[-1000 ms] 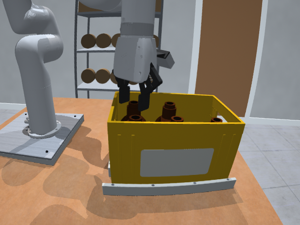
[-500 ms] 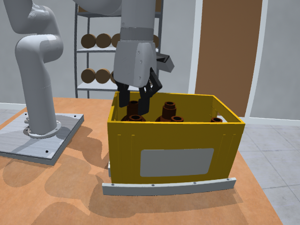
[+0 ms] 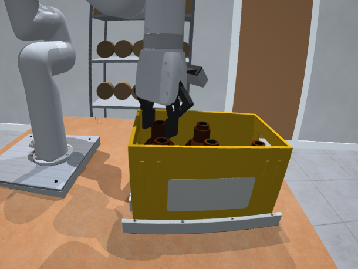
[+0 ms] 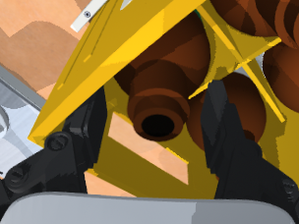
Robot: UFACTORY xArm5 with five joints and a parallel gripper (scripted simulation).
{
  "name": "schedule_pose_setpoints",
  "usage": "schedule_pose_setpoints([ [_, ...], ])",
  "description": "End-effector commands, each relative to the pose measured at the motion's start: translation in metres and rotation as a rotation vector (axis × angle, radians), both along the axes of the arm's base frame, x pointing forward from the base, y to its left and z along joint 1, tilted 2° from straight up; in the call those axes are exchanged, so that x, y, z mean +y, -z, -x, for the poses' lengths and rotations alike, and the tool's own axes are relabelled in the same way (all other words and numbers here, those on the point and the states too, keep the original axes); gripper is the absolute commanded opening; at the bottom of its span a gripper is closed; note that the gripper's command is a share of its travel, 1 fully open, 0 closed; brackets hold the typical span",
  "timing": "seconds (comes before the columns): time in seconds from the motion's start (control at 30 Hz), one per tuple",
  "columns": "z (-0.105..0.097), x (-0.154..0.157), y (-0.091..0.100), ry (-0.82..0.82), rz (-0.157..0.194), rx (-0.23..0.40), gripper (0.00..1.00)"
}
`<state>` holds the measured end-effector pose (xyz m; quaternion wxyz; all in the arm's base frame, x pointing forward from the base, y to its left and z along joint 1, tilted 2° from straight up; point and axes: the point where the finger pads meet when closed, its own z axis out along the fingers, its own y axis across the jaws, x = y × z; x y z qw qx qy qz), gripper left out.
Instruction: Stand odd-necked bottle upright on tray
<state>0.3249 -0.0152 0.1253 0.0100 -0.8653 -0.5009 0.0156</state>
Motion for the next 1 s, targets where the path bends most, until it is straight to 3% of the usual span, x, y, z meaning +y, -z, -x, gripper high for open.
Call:
schedule_pose_setpoints([
  [0.0,-0.0011,0.0,-0.0011,0.0,0.0,-0.003,0.65],
  [0.13,-0.0011,0.0,-0.0011,0.0,0.0,-0.003,0.65],
  [0.17,-0.0011,0.0,-0.0011,0.0,0.0,-0.003,0.0],
  [0.97,-0.0011,0.0,-0.0011,0.0,0.0,-0.003,0.0],
])
